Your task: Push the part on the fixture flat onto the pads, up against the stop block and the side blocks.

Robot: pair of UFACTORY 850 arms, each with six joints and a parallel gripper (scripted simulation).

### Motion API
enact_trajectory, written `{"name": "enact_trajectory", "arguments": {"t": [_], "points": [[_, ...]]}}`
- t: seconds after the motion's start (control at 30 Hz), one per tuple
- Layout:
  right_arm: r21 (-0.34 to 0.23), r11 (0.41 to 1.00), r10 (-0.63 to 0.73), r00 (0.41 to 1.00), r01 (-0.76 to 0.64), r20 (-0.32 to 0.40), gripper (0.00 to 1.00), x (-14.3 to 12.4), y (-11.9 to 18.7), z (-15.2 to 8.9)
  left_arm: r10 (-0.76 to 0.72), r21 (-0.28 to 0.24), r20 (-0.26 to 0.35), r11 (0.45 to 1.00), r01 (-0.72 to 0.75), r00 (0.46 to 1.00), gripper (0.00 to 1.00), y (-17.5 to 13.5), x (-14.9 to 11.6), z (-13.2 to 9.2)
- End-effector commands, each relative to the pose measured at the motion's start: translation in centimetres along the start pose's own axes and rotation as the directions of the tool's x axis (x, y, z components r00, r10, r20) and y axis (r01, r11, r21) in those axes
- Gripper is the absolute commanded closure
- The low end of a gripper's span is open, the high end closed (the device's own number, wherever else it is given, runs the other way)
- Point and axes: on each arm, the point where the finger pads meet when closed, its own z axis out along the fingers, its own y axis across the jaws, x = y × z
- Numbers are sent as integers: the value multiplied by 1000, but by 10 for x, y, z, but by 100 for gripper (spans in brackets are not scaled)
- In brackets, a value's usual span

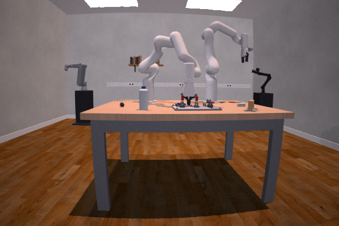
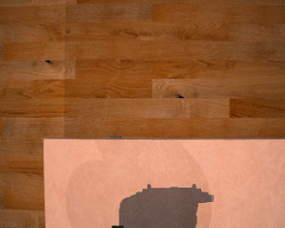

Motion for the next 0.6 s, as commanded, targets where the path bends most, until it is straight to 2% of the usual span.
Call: {"name": "enact_trajectory", "arguments": {"t": [0.0,0.57], "points": [[-1,1000,0,1000,0,2,100,-1,1,-1,0,0,-2,1000,0,1000,0,0,0,-1],[-1,1000,0,1000,0,2,100,-1,-2,-1,0,0,-2,1000,0,1000,0,0,0,-1]]}}
